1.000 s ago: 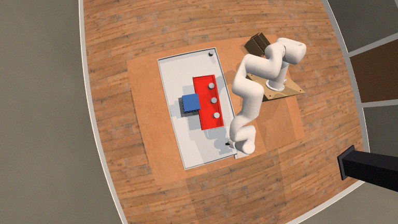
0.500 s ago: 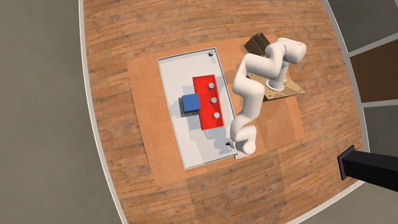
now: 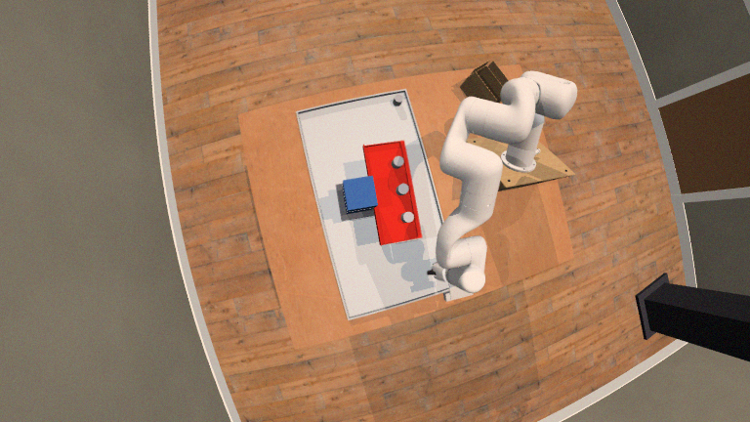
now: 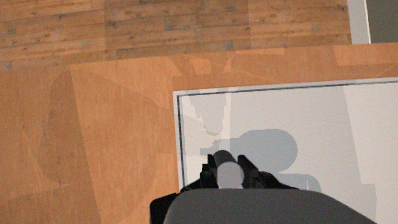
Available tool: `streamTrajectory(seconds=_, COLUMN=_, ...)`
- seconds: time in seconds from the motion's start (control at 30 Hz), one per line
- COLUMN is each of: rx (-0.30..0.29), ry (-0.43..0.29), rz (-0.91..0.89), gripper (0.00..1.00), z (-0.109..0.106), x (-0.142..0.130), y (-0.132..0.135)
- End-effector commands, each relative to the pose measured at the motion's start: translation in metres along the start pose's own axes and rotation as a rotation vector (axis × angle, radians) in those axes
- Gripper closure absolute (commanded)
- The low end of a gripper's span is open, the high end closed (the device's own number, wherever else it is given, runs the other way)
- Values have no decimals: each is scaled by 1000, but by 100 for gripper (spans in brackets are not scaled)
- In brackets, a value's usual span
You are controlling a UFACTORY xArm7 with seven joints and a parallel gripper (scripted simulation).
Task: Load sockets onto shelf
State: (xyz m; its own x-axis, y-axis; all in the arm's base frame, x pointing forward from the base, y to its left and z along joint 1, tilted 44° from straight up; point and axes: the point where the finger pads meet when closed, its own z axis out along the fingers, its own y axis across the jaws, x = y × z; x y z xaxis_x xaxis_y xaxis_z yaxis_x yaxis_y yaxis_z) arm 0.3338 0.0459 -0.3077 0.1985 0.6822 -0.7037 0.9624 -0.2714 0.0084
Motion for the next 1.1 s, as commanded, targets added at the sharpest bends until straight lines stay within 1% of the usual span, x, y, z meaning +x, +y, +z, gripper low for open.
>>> streamTrajectory(seconds=0.0, rx=-2, ry=5, rz=0, gripper=100, z=-3, x=2, y=1)
streamTrajectory(seconds=0.23, rx=-2, ry=5, rz=0, gripper=100, z=-4, x=2, y=1)
streamTrajectory(seconds=0.47, rx=-2, ry=5, rz=0, gripper=100, z=-26, x=2, y=1)
streamTrajectory(seconds=0.57, rx=-2, ry=5, rz=0, gripper=100, z=-32, x=2, y=1)
streamTrajectory(seconds=1.07, rx=-2, ry=5, rz=0, gripper=100, z=-33, x=2, y=1)
